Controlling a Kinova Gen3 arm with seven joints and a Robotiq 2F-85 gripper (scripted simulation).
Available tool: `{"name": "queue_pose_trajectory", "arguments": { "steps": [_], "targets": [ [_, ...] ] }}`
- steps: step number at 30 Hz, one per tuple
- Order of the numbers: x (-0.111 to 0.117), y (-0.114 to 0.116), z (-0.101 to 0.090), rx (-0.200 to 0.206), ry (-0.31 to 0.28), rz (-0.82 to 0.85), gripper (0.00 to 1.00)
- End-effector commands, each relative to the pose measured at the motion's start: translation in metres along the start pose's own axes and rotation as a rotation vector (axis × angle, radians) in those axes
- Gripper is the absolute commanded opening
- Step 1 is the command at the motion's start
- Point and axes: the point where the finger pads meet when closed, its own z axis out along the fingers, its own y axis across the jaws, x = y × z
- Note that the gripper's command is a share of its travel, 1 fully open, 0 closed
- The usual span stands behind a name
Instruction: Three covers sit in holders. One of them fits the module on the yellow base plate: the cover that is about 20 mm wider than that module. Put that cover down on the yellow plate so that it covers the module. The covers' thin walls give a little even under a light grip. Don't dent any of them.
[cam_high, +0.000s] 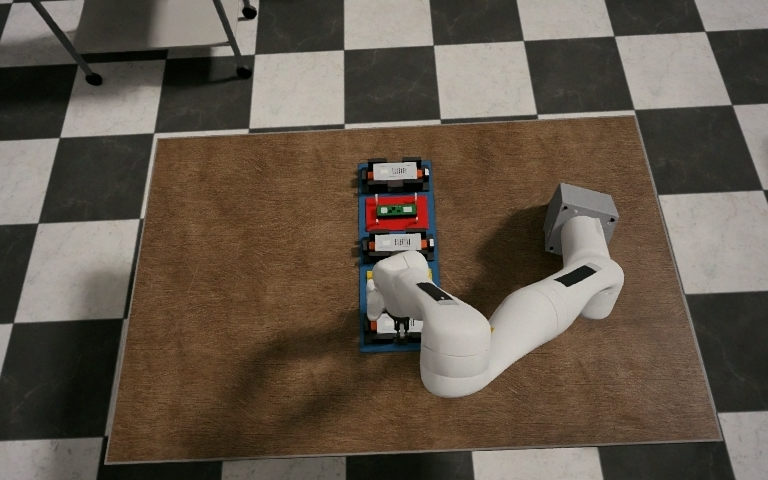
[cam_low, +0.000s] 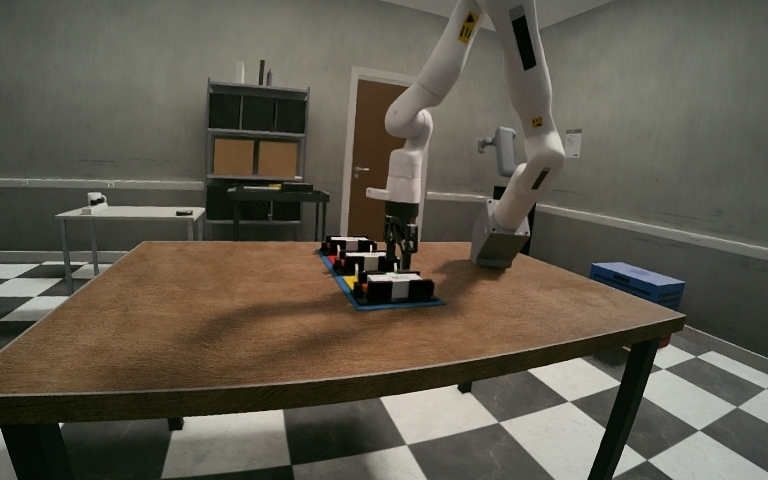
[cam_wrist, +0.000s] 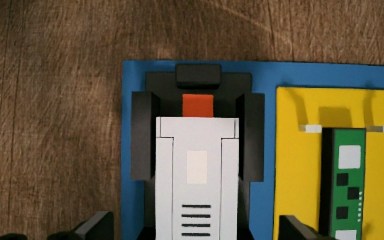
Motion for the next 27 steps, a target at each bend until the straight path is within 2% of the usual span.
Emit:
{"name": "queue_pose_trajectory", "arguments": {
  "steps": [1, 27],
  "targets": [
    [0.001, 0.000, 0.001, 0.000, 0.002, 0.000, 1.00],
    [0.001, 0.000, 0.018, 0.000, 0.002, 0.000, 1.00]
  ]
}}
